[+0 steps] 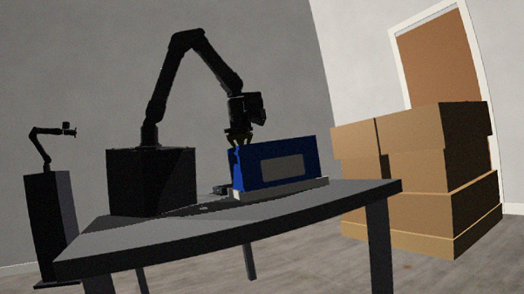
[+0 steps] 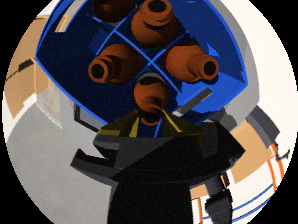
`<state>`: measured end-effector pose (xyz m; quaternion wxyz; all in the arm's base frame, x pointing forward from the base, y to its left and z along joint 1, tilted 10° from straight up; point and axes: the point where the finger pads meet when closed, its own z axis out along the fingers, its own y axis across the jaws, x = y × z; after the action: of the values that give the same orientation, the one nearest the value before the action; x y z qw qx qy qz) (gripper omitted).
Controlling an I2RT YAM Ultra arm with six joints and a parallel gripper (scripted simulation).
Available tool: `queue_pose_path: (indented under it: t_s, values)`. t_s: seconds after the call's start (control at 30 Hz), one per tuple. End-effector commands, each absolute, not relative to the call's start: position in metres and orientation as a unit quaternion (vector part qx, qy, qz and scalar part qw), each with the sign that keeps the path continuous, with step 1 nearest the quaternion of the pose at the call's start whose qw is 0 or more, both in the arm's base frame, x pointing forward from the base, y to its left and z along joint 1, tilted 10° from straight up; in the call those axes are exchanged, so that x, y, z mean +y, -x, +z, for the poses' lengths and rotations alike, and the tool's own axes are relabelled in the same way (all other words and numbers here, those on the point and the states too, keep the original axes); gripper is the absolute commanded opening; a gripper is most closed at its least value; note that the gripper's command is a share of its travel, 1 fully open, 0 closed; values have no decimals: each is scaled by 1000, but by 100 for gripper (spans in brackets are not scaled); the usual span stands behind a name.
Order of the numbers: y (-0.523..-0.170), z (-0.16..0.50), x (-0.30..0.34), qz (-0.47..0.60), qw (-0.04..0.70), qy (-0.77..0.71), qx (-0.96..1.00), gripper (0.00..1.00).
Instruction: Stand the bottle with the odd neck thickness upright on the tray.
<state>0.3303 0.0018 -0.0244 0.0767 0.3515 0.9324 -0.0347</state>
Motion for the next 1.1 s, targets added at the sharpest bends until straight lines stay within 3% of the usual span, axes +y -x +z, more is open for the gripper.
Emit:
queue_pose_path:
  t_s: [0.0,0.77,0.8,1.07]
  values:
    - [-326,-26,-1,-40,76,-351,932,0]
    - [-326,-26,-1,-40,76,-351,932,0]
    - [-326,-26,-1,-40,76,-351,932,61]
    - [-327,-25,2,-34,75,-350,933,61]
